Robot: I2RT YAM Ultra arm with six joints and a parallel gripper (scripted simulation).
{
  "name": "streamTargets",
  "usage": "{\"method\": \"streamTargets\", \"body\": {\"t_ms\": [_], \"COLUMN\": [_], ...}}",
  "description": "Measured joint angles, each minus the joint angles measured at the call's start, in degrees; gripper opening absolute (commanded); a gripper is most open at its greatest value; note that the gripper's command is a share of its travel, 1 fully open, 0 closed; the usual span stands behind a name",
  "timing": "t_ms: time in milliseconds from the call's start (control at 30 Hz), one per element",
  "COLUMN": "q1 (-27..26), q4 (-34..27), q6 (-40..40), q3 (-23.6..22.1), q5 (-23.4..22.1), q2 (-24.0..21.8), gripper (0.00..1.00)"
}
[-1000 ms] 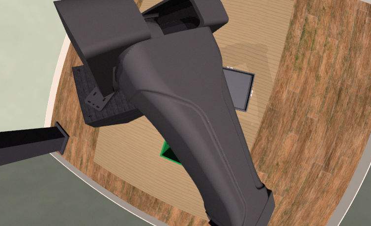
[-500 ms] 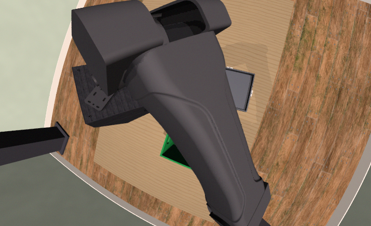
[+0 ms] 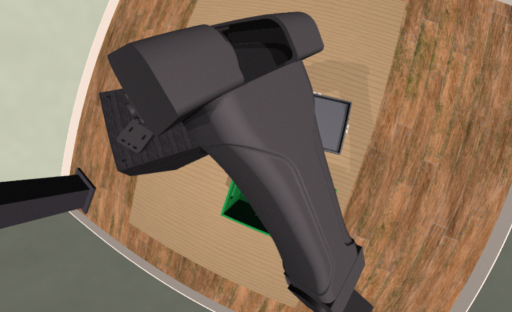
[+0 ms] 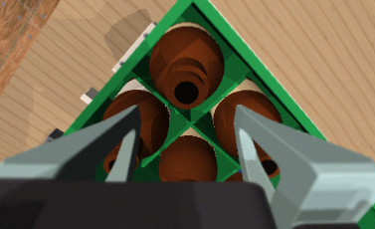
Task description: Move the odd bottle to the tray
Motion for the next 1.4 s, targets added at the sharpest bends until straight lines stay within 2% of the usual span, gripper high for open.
{"method": "streamTargets", "body": {"t_ms": [433, 1400], "q1": [0.7, 0.8], "q4": [2.3, 2.8], "q6": [0.9, 1.1], "q3": [-0.8, -0.8], "q5": [0.3, 0.5], "q2": [0.3, 0.4], "gripper": [0.61, 0.61]}}
